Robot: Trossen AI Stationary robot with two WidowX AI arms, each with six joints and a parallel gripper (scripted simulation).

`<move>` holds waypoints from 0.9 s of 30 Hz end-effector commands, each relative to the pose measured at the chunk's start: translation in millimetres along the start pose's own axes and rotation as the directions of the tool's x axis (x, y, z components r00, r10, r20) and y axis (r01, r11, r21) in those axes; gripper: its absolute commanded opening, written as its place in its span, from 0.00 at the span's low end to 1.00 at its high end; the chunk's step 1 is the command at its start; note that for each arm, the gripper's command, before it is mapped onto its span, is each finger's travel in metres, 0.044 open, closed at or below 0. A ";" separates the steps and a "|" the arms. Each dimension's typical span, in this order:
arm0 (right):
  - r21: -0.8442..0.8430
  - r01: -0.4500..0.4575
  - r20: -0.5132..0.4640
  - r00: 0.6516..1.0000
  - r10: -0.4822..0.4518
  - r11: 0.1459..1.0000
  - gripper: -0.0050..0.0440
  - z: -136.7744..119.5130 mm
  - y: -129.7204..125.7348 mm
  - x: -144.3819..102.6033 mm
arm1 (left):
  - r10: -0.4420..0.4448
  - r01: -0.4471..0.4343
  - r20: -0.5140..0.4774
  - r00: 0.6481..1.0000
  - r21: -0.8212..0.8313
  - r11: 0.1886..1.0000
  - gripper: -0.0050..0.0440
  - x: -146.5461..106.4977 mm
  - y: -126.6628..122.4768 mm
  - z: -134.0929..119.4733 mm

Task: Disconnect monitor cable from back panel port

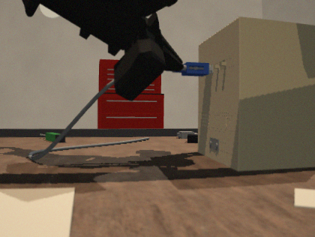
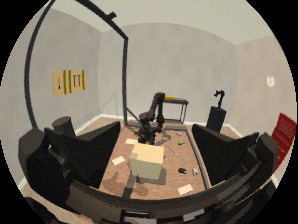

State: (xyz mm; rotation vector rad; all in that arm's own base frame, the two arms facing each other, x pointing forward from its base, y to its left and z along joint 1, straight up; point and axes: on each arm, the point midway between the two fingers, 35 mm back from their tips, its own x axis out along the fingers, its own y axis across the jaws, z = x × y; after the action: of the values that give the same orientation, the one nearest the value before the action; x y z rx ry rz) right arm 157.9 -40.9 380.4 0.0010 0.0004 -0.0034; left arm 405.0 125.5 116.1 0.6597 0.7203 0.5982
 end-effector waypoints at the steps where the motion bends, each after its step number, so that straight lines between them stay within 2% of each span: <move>1: -0.007 -0.003 0.002 1.000 0.003 1.000 1.00 3.3 1.5 -0.3 | 0.010 -0.010 0.009 1.000 -0.014 1.000 0.10 -2.1 6.0 5.8; 5: -0.007 -0.003 0.002 1.000 0.003 1.000 1.00 3.3 1.5 -0.3 | 0.010 -0.010 0.009 1.000 -0.014 1.000 0.10 -2.1 6.0 5.8; 13: -0.007 -0.003 0.002 1.000 0.003 1.000 1.00 3.3 1.5 -0.3 | 0.010 -0.010 0.009 1.000 -0.014 1.000 0.49 -2.1 6.0 5.8; 15: -0.007 -0.003 0.002 1.000 0.003 1.000 1.00 3.3 1.5 -0.3 | 0.010 -0.010 0.009 1.000 -0.014 1.000 0.49 -2.1 6.0 5.8; 25: -0.007 -0.003 0.002 1.000 0.003 1.000 1.00 3.3 1.5 -0.3 | 0.010 -0.010 0.009 1.000 -0.014 1.000 0.98 -2.1 6.0 5.8; 27: -0.007 -0.003 0.002 1.000 0.003 1.000 1.00 3.3 1.5 -0.3 | 0.010 -0.010 0.009 1.000 -0.014 1.000 1.00 -2.1 6.0 5.8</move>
State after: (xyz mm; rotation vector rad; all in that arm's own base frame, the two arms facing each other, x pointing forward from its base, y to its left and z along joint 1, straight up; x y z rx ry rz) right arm 157.9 -40.9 380.4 0.0010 0.0004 -0.0034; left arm 404.5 125.5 115.2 0.6617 0.7274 0.5959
